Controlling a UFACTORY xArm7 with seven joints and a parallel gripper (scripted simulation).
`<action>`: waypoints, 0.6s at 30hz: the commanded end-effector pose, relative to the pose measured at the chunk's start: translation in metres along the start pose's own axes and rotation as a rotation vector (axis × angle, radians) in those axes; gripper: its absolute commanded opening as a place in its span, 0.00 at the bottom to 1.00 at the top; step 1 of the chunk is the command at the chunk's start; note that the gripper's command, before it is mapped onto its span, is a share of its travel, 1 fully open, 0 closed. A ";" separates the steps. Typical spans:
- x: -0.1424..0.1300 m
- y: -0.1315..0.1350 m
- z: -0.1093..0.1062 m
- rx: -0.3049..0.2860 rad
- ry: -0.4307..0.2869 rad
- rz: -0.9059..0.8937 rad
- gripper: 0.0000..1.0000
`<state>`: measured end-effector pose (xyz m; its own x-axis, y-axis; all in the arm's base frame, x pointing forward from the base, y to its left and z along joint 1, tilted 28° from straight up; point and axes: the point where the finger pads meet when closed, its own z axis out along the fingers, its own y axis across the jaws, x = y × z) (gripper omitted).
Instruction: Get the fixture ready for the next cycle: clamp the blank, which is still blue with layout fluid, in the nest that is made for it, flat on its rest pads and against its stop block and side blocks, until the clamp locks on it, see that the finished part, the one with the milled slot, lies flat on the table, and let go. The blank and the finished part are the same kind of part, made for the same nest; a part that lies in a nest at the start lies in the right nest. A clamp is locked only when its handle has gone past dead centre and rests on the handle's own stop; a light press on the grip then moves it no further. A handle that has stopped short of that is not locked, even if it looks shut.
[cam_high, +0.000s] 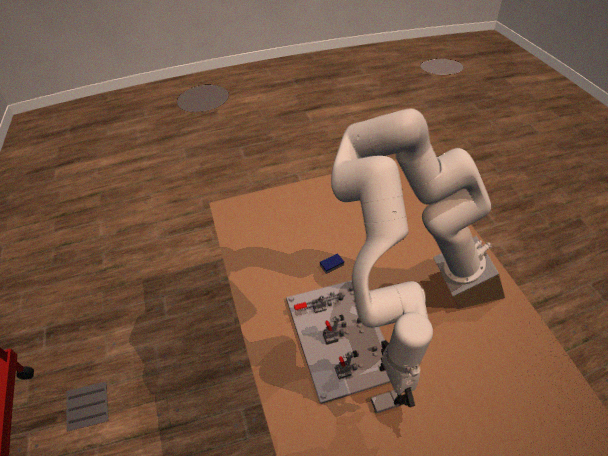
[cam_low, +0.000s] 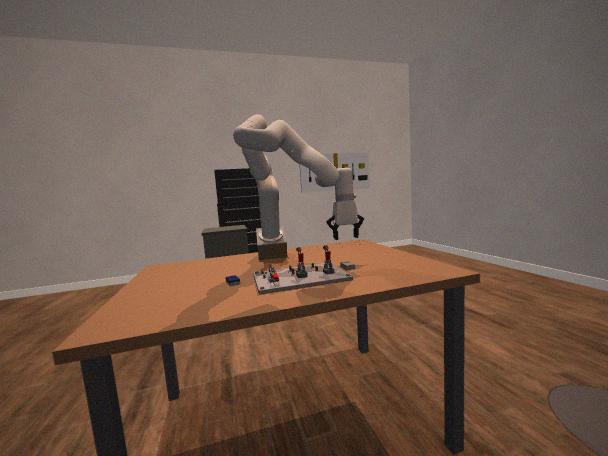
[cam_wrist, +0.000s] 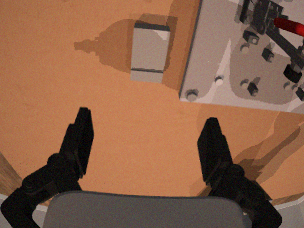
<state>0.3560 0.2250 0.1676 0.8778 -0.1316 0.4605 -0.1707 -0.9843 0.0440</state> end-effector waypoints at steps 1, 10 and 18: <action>0.001 -0.002 -0.025 0.005 0.002 0.000 0.99; 0.001 -0.001 -0.072 0.005 0.002 0.000 0.99; 0.001 -0.001 -0.077 0.005 0.002 0.000 0.99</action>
<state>0.3230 0.2346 0.2339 0.8772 -0.1314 0.4618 -0.1687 -0.9849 0.0402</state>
